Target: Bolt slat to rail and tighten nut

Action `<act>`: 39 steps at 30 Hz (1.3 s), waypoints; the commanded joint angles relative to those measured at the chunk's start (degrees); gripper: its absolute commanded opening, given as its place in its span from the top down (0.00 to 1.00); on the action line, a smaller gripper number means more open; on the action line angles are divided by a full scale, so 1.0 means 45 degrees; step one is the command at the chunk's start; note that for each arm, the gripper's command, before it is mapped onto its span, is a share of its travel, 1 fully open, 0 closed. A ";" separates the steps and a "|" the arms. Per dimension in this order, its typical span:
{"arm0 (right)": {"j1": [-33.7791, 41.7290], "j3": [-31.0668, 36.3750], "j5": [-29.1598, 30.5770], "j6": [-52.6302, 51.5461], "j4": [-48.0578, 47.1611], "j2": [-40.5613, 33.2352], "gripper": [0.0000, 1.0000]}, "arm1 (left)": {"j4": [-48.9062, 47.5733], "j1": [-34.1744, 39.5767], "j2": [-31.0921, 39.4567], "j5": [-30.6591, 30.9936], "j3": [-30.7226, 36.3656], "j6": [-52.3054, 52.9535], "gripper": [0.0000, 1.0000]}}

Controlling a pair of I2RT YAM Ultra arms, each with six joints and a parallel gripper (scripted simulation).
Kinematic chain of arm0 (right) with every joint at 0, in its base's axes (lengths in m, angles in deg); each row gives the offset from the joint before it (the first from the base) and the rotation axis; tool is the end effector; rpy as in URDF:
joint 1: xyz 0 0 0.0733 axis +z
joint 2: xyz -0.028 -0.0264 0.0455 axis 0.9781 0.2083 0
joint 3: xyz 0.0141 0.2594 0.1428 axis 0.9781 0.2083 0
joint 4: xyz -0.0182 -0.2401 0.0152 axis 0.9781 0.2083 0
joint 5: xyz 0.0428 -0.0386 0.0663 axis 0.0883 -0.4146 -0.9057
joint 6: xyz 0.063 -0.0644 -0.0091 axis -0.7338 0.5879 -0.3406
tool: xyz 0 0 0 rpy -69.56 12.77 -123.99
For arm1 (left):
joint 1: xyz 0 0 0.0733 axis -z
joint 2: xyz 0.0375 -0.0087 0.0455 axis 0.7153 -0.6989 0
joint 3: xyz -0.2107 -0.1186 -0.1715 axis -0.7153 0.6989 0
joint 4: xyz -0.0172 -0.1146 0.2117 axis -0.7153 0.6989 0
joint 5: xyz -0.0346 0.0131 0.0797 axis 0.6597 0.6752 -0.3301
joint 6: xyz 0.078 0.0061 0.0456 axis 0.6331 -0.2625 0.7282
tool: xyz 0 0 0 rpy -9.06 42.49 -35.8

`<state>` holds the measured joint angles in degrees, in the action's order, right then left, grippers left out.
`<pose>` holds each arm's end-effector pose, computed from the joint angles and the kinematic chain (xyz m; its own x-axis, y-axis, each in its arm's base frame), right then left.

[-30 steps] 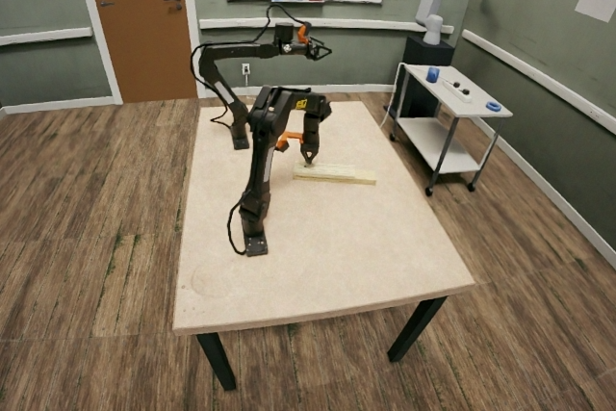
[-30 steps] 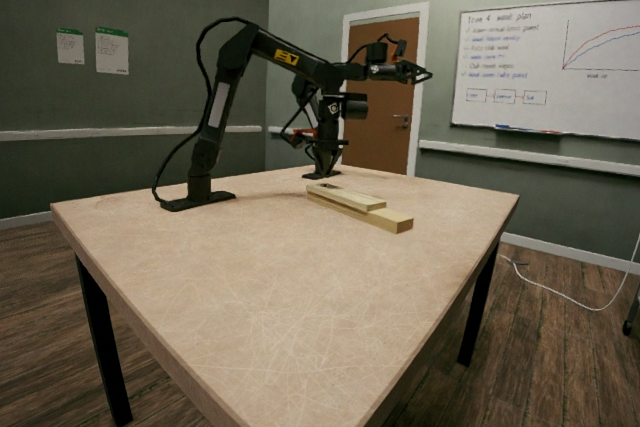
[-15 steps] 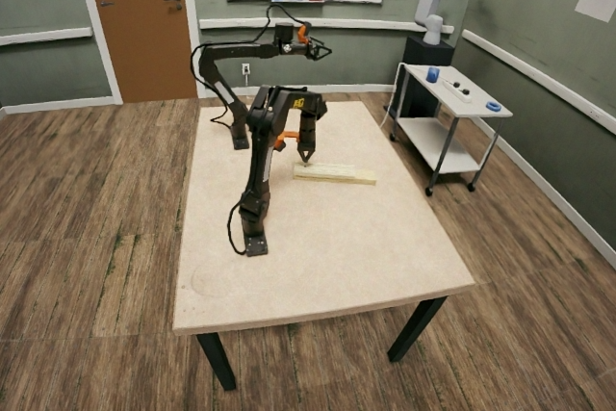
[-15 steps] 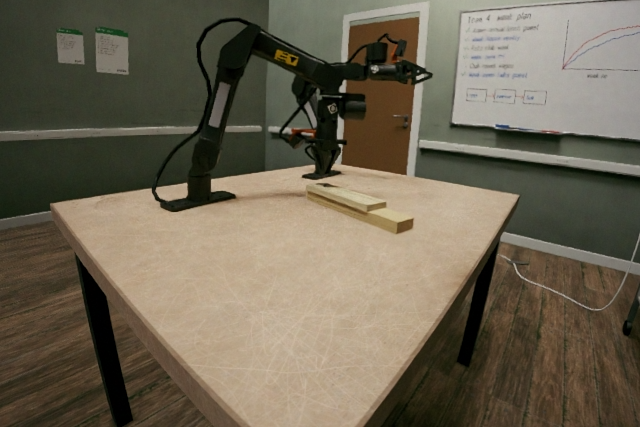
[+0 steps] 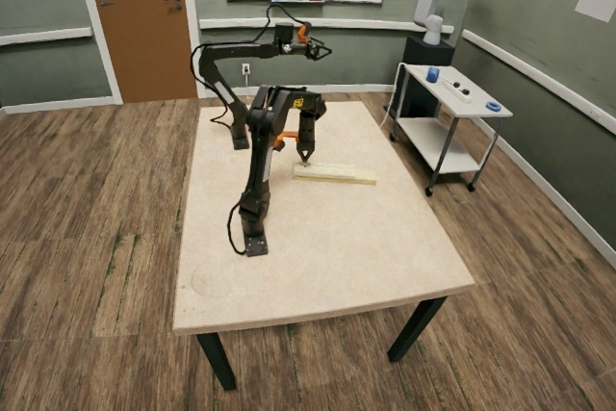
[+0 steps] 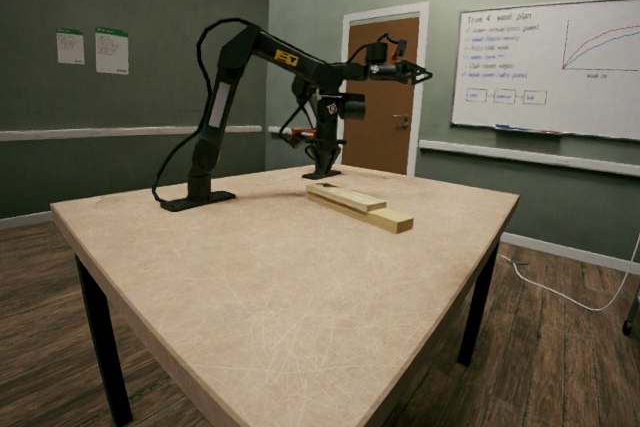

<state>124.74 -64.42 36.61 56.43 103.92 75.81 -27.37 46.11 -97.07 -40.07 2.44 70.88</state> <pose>0.2224 0.2378 0.2148 0.9614 -0.2752 -0.0006 -0.2752 -0.9614 0.0043 0.2540 -0.0002 0.4240 -0.0247 -0.0012 -0.9997 -0.0020 1.0000 -0.0011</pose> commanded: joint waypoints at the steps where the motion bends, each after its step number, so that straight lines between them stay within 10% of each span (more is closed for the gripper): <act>1: 0.0009 -0.0321 -0.0019 -0.0056 0.0149 -0.0024 0.88 | -0.0240 -0.0095 0.0165 0.0118 -0.0064 0.0019 0.00; 39: 0.0024 0.0486 -0.0017 -0.0148 -0.0879 0.0212 0.88 | -0.0240 -0.0095 0.0165 0.0118 -0.0064 0.0019 0.00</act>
<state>124.74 -63.15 36.61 56.41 100.90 75.81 -27.37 46.11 -97.07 -40.07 2.44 70.88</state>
